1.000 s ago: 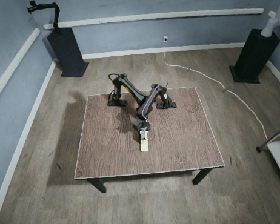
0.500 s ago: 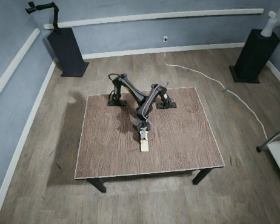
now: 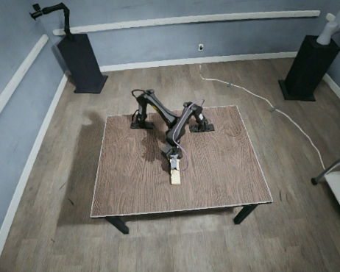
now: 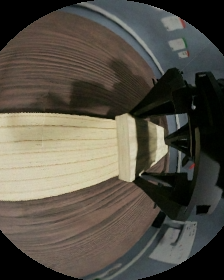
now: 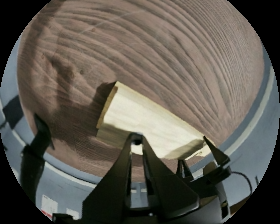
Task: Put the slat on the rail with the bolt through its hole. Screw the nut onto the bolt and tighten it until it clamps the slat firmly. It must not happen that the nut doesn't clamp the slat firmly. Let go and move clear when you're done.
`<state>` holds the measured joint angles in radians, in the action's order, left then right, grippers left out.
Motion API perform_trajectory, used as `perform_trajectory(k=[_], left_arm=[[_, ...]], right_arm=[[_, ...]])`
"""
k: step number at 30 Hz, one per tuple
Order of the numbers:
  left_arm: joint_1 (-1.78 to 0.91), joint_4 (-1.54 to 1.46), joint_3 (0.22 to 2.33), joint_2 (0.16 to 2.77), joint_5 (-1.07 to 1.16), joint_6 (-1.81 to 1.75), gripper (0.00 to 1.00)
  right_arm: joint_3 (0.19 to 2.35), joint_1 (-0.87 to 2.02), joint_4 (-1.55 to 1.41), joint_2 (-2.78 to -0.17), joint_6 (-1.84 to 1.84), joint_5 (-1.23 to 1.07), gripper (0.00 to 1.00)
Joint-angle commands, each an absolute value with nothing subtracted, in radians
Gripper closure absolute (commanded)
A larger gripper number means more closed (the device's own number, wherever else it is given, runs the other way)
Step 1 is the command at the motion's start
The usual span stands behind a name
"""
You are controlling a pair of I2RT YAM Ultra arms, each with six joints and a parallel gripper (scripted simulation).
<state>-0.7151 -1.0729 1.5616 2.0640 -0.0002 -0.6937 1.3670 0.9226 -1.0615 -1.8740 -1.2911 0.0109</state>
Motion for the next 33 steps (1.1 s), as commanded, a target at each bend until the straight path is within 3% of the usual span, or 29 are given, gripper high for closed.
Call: perform_trajectory(k=[1, 33], left_arm=[[-0.715, -1.072, 1.566, 2.056, -0.001, -0.693, 0.28], [-0.715, -1.072, 1.566, 2.056, -0.001, -0.693, 0.28]], right_arm=[[1.371, 0.923, -1.061, -1.868, -1.291, 0.011, 0.89], [1.371, 0.912, -1.061, -1.871, -0.22, -0.004, 0.89]])
